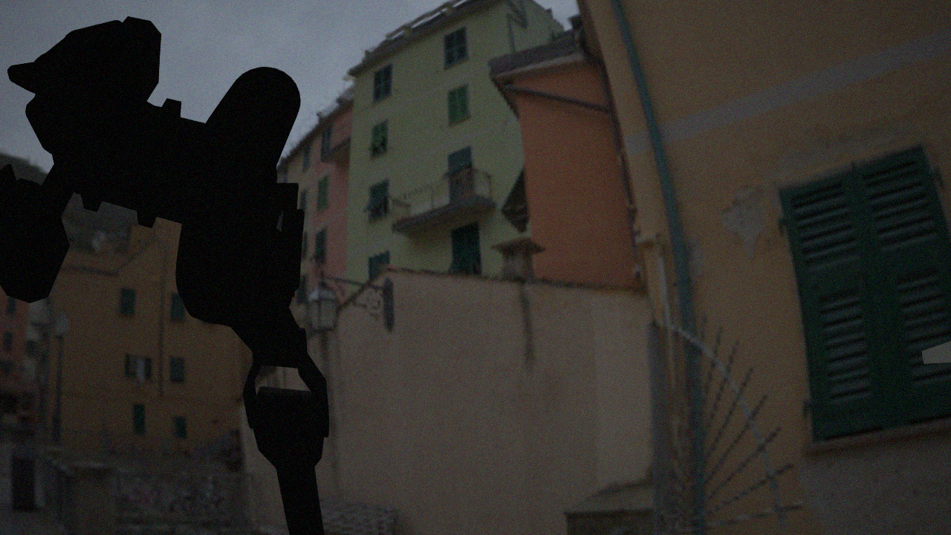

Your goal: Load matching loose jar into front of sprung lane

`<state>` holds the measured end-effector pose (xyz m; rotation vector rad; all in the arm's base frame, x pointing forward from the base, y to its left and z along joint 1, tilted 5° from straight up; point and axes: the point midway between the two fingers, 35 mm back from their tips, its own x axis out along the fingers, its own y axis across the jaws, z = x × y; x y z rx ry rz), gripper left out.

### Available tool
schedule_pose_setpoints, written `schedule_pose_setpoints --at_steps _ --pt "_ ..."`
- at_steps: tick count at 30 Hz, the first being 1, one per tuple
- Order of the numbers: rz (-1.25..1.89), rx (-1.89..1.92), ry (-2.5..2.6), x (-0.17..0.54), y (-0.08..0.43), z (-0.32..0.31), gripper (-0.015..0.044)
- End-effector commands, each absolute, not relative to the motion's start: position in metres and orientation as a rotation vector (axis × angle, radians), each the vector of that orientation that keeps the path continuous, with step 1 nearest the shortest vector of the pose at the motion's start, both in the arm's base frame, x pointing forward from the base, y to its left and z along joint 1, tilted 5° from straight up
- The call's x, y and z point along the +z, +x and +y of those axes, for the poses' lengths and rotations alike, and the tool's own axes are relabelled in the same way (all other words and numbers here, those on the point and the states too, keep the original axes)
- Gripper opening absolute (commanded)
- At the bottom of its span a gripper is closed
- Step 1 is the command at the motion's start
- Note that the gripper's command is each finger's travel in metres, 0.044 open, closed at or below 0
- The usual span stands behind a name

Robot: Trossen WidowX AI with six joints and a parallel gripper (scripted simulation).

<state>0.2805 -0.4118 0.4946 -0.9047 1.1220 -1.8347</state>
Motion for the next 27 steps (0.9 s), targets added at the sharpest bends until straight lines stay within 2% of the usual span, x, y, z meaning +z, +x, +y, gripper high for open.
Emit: schedule_pose_setpoints --at_steps 1,2,14,27 --pt "1.116 -1.832 -0.907 0.494 0.281 -0.412 0.0426" --pt "1.099 -1.822 -0.914 0.493 0.283 -0.413 0.0440" --pt "0.783 -1.449 -0.819 0.420 0.325 -0.412 0.0440" --pt "0.744 -1.064 -0.165 0.271 0.320 -0.346 0.0440"
